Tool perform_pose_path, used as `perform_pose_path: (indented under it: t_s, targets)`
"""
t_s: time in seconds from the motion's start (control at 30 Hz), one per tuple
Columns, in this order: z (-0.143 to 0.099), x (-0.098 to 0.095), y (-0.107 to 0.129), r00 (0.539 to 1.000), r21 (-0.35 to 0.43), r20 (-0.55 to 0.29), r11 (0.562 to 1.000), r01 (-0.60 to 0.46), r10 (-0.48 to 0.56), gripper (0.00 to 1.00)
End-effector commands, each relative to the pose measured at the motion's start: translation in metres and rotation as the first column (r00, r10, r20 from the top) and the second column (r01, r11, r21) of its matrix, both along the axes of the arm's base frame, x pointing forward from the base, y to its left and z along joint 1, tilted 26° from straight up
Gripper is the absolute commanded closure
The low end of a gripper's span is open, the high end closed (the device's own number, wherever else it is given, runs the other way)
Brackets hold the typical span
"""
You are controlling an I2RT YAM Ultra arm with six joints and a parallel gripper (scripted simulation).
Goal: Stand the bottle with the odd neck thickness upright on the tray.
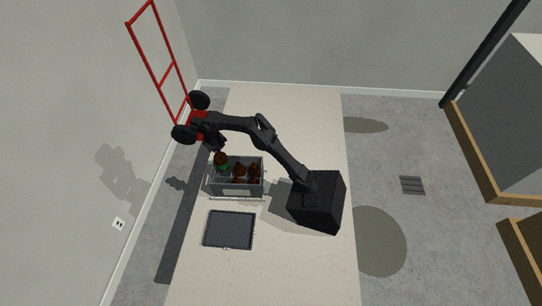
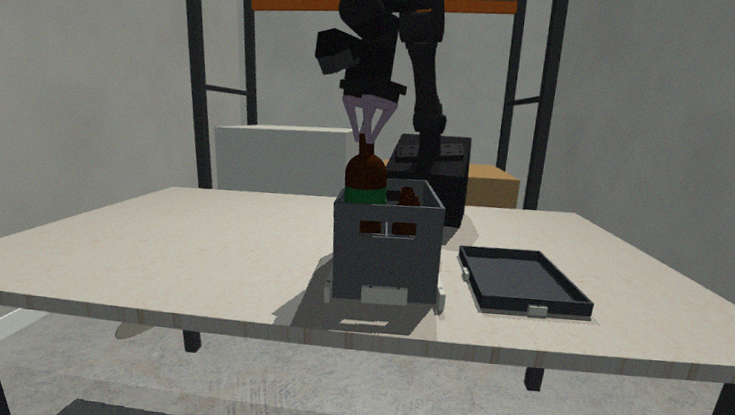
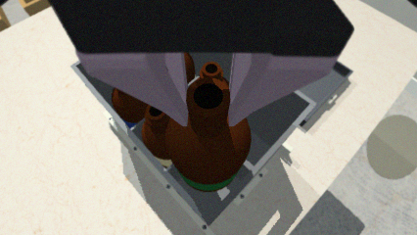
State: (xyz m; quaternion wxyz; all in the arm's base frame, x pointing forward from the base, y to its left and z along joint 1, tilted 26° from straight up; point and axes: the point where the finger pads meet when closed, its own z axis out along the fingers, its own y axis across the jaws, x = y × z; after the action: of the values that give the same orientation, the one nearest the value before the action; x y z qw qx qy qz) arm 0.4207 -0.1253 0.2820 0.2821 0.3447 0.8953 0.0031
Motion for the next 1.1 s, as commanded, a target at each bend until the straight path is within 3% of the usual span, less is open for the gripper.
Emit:
perform_pose_path:
  t_s: [0.0,1.07]
  targets:
    - [0.034,-0.007,-0.005,0.997,-0.028,0.073,1.000,0.011,-0.009,1.00]
    - [0.052,-0.018,-0.003,0.998,-0.024,0.056,1.000,0.009,-0.007,1.00]
